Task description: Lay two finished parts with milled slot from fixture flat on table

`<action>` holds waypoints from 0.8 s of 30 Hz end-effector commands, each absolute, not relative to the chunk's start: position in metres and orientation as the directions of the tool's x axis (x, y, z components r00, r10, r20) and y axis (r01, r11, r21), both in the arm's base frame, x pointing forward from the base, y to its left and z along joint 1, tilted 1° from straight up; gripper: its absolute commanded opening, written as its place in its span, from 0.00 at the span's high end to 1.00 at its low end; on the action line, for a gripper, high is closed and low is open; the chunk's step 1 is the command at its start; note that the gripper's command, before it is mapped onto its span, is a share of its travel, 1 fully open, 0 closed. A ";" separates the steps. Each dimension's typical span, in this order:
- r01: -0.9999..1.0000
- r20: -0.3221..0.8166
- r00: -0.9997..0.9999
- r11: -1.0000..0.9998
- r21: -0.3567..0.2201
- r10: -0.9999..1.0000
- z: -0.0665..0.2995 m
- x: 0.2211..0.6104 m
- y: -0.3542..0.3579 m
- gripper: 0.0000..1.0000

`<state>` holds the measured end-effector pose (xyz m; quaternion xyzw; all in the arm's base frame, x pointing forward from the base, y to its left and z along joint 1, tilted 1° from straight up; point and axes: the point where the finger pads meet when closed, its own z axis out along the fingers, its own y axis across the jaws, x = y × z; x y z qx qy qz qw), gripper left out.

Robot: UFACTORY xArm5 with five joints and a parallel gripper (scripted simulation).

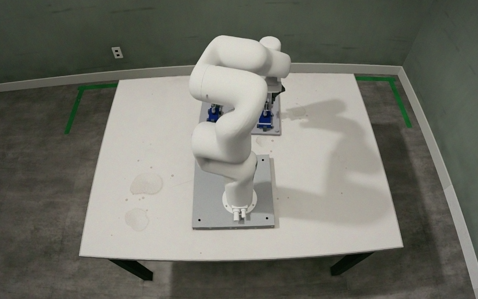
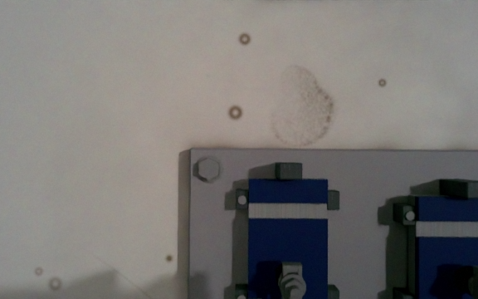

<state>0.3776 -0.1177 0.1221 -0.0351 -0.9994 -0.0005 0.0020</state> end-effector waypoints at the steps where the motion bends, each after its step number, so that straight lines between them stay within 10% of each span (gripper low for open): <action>1: 0.070 0.001 -0.998 0.998 0.000 0.070 0.123 0.400 -0.120 0.52; 24: 0.070 0.000 -0.998 0.998 0.000 0.070 0.123 0.507 -0.127 0.52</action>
